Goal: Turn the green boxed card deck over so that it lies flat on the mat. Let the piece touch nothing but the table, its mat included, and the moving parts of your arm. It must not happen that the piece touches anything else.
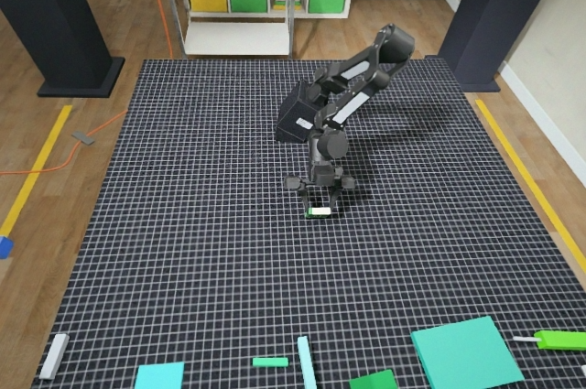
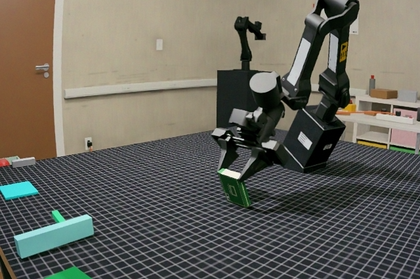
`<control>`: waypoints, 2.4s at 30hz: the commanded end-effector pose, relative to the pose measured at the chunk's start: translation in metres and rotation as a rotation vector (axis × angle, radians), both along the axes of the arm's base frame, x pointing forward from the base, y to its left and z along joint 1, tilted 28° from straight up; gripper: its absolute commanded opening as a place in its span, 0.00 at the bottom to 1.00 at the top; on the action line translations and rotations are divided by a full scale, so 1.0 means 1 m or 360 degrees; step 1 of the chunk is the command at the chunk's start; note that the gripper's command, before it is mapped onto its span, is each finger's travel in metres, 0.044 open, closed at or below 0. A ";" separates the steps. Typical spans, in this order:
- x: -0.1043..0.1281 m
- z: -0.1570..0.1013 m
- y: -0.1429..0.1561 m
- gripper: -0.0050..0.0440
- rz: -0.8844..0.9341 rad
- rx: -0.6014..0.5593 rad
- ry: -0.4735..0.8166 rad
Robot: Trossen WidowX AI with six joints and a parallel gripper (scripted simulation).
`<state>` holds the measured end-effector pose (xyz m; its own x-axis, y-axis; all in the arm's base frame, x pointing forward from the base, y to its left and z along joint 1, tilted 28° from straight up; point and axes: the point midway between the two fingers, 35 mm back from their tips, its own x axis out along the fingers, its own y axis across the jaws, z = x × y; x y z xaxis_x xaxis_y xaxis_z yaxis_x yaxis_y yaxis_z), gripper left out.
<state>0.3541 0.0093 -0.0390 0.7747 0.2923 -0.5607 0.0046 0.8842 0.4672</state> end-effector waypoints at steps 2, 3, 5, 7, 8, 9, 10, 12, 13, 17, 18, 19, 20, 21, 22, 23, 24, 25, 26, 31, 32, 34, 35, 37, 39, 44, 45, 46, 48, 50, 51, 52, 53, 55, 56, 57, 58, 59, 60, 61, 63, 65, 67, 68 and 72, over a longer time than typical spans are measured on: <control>-0.001 0.003 0.001 0.70 0.0011 0.0004 -0.0007; -0.001 0.003 0.001 0.70 0.0011 0.0004 -0.0006; -0.001 0.003 0.001 0.70 0.0011 0.0004 -0.0006; -0.001 0.003 0.001 0.70 0.0011 0.0004 -0.0006; -0.001 0.003 0.001 0.70 0.0011 0.0004 -0.0006; -0.001 0.003 0.001 0.70 0.0011 0.0004 -0.0006; -0.001 0.003 0.001 0.70 0.0011 0.0004 -0.0006; -0.001 0.003 0.001 0.70 0.0011 0.0004 -0.0006; -0.001 0.003 0.001 0.70 0.0011 0.0004 -0.0006; -0.001 0.003 0.001 0.70 0.0011 0.0004 -0.0006; -0.001 0.003 0.001 0.70 0.0011 0.0004 -0.0006; -0.001 0.003 0.001 0.70 0.0011 0.0004 -0.0006; -0.001 0.003 0.001 0.70 0.0011 0.0004 -0.0006; -0.001 0.003 0.001 0.70 0.0011 0.0004 -0.0006; -0.001 0.003 0.001 0.70 0.0011 0.0004 -0.0006; -0.001 0.003 0.001 0.70 0.0011 0.0004 -0.0006; -0.001 0.003 0.001 0.70 0.0011 0.0004 -0.0006; -0.001 0.003 0.001 0.70 0.0011 0.0004 -0.0006; -0.001 0.003 0.001 0.70 0.0011 0.0004 -0.0006; 0.003 0.009 -0.001 0.70 0.0029 -0.0005 0.0000; 0.001 0.009 -0.001 0.70 0.0040 -0.0005 0.0021; 0.000 0.009 -0.002 0.70 0.0050 -0.0005 0.0039; 0.000 0.009 -0.002 0.70 0.0050 -0.0005 0.0039; -0.009 0.006 -0.001 0.70 0.0050 -0.0001 0.0061; -0.009 0.006 0.000 0.70 0.0053 -0.0001 0.0062; -0.008 0.009 -0.002 0.70 0.0091 -0.0006 0.0117; -0.015 0.006 -0.001 0.70 0.0092 -0.0002 0.0136; -0.017 0.006 -0.001 0.70 0.0092 -0.0001 0.0140; -0.018 0.006 0.000 0.70 0.0096 -0.0001 0.0140; -0.018 0.005 0.001 0.70 0.0098 0.0000 0.0144; -0.018 0.005 0.001 0.70 0.0098 0.0000 0.0144; -0.018 0.005 0.001 0.70 0.0098 0.0000 0.0144; -0.020 0.001 0.001 0.70 0.0096 0.0007 0.0165; -0.020 0.001 0.001 0.70 0.0097 0.0008 0.0166; -0.020 0.001 0.001 0.70 0.0097 0.0008 0.0166; -0.020 0.001 0.001 0.70 0.0097 0.0008 0.0166; -0.020 0.001 0.001 0.70 0.0097 0.0008 0.0166; -0.020 0.001 0.001 0.70 0.0097 0.0008 0.0166; -0.020 0.001 0.001 0.70 0.0097 0.0008 0.0166; -0.020 0.001 0.001 0.70 0.0097 0.0008 0.0166; -0.020 0.001 0.001 0.70 0.0097 0.0008 0.0166; -0.020 0.001 0.001 0.70 0.0097 0.0008 0.0166; -0.020 0.001 0.001 0.70 0.0097 0.0008 0.0166; -0.020 0.001 0.001 0.70 0.0097 0.0008 0.0166; -0.020 0.001 0.001 0.70 0.0097 0.0008 0.0166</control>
<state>0.3383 0.0081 -0.0366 0.7030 0.3293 -0.6304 0.0031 0.8849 0.4657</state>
